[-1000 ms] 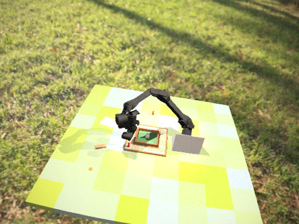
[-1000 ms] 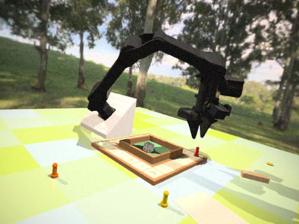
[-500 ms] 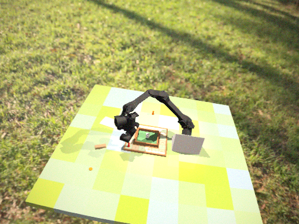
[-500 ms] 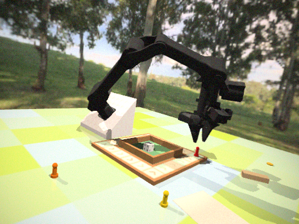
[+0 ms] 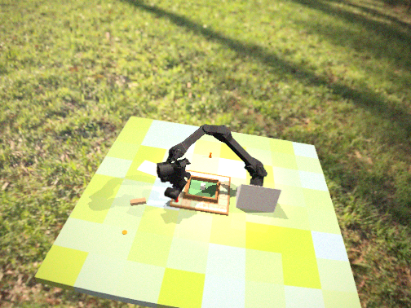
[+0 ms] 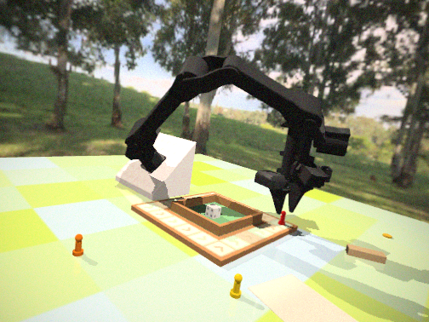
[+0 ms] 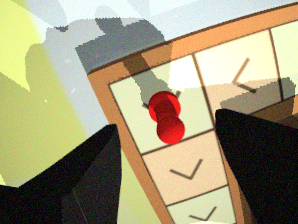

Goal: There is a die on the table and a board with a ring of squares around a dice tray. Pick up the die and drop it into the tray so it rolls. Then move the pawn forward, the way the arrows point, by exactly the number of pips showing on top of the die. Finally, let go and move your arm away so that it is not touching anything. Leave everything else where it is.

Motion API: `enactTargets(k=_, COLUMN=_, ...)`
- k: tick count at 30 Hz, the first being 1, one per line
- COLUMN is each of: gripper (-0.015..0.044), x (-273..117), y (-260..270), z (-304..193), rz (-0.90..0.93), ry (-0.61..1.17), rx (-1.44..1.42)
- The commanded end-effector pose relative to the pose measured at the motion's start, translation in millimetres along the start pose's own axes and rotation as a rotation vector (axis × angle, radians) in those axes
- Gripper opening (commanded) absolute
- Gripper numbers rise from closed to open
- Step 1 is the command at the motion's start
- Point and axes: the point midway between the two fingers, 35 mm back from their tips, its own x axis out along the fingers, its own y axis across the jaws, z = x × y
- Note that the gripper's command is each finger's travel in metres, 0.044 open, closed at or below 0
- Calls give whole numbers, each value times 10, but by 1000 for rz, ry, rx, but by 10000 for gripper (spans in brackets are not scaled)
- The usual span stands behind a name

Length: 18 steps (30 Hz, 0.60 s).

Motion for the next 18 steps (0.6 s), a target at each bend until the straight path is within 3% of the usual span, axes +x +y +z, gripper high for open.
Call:
enactTargets(k=1, gripper=200, x=83, y=-11, z=-15, rz=-7, ry=2, rx=-8)
enactTargets(k=10, gripper=200, x=206, y=-16, z=-19, rz=-8, ry=2, rx=-7)
enactTargets(k=16, gripper=43, x=206, y=-16, z=-19, rz=-8, ry=2, rx=-7)
enactTargets(k=18, gripper=29, x=206, y=-16, z=-19, rz=-8, ry=2, rx=-7)
